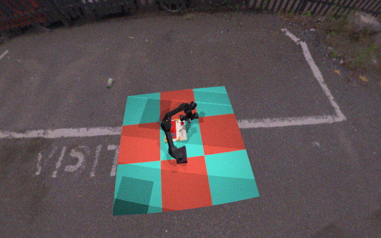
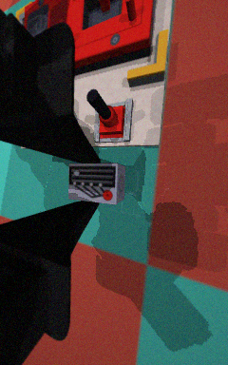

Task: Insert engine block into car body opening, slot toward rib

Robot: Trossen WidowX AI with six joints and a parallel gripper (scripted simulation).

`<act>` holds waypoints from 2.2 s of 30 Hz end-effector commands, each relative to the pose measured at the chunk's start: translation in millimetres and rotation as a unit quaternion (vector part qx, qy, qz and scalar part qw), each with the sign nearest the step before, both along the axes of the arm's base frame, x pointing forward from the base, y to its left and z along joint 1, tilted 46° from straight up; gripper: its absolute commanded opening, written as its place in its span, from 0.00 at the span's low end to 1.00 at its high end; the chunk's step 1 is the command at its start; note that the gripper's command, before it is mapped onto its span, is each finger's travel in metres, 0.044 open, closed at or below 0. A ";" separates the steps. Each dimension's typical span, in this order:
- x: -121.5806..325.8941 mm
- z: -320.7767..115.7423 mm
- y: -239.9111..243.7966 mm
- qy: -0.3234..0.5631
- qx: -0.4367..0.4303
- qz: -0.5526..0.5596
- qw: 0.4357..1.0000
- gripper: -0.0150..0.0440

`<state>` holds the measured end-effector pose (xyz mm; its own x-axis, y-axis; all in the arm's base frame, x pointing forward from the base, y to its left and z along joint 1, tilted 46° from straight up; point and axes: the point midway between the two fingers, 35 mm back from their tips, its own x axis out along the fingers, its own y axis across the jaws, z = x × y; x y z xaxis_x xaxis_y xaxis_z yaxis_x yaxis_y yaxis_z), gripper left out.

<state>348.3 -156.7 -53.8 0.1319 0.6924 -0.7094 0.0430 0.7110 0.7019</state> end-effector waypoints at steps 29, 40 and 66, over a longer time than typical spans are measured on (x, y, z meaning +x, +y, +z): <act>-16.4 66.4 -59.5 -0.001 -0.003 0.003 1.000 0.25; -4.6 83.4 -30.0 0.004 -0.007 -0.002 1.000 0.25; 8.1 120.5 46.6 0.012 -0.008 -0.013 1.000 0.25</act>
